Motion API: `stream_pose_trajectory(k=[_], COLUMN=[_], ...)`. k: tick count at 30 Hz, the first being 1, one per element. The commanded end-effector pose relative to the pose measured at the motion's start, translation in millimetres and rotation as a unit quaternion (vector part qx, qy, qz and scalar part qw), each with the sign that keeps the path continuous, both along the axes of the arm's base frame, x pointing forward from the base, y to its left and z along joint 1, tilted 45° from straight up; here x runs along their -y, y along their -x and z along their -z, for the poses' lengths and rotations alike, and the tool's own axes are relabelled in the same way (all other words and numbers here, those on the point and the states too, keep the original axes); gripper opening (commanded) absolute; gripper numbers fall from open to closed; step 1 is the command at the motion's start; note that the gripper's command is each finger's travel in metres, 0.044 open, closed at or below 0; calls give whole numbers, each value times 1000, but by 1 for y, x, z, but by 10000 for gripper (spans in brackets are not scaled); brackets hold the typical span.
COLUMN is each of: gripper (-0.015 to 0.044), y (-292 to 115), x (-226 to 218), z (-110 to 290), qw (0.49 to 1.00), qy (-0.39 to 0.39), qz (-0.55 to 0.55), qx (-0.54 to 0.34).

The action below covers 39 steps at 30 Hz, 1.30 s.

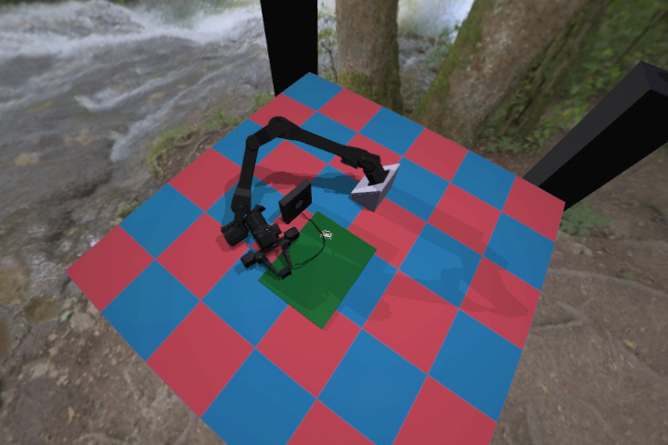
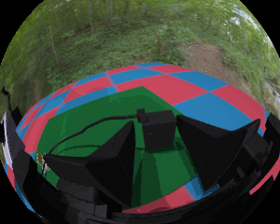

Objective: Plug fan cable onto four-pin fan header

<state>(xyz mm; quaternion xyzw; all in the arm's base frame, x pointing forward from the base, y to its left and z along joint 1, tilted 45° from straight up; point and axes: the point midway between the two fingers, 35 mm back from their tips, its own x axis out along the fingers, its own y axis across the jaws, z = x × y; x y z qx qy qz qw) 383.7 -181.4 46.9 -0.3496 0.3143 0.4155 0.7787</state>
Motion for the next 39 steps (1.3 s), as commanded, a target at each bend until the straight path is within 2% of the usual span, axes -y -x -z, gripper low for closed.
stream_pose_trajectory(k=[1,29,39], gripper=[205,205,205], y=[2,34,35], x=[5,10,10], z=[-12,-96,-98], qw=[1000,1000,1000], qy=[4,5,5], qz=[1,1,1], qx=[4,5,5])
